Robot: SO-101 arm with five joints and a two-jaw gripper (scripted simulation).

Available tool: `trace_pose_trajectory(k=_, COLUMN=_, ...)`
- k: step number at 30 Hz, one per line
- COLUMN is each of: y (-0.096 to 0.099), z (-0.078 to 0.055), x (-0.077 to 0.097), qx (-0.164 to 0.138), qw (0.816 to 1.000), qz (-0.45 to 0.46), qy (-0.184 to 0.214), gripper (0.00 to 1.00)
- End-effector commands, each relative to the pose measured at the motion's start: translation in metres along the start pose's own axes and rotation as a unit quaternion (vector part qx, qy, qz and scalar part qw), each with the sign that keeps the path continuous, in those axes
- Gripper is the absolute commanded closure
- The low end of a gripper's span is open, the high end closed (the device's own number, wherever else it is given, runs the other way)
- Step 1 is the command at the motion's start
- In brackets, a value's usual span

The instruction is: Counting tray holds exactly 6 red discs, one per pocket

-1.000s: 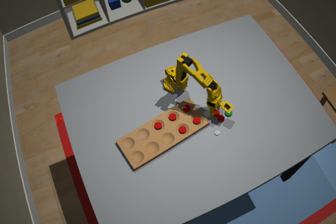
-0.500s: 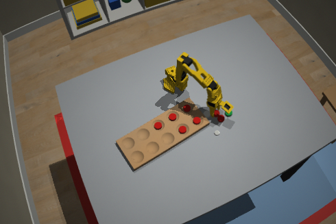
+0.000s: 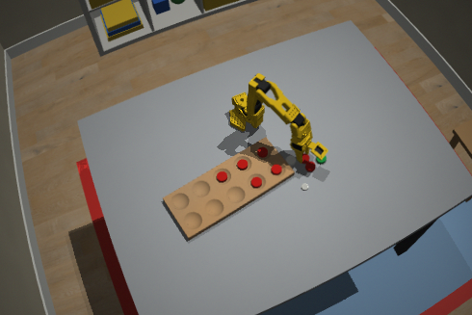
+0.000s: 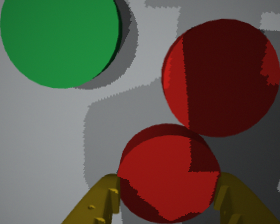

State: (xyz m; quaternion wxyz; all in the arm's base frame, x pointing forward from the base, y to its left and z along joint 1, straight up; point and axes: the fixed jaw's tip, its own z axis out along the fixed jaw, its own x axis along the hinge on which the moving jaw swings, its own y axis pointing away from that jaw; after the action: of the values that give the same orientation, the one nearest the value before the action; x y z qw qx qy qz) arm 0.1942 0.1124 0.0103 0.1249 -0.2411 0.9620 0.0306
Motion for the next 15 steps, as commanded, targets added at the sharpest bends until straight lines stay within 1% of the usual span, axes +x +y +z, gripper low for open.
trace_pose_trajectory(k=1, y=0.0012, z=-0.0094, x=-0.0134, qx=-0.001, qw=0.999, qz=-0.001, qy=-0.035, gripper=0.94)
trace_pose_trajectory(k=7, y=0.0012, z=-0.0094, x=-0.0134, qx=-0.001, qw=0.999, qz=-0.001, qy=-0.035, gripper=0.99)
trace_pose_trajectory(k=15, y=0.0012, z=-0.0094, x=-0.0134, qx=-0.001, qw=0.999, qz=-0.001, qy=-0.035, gripper=1.0)
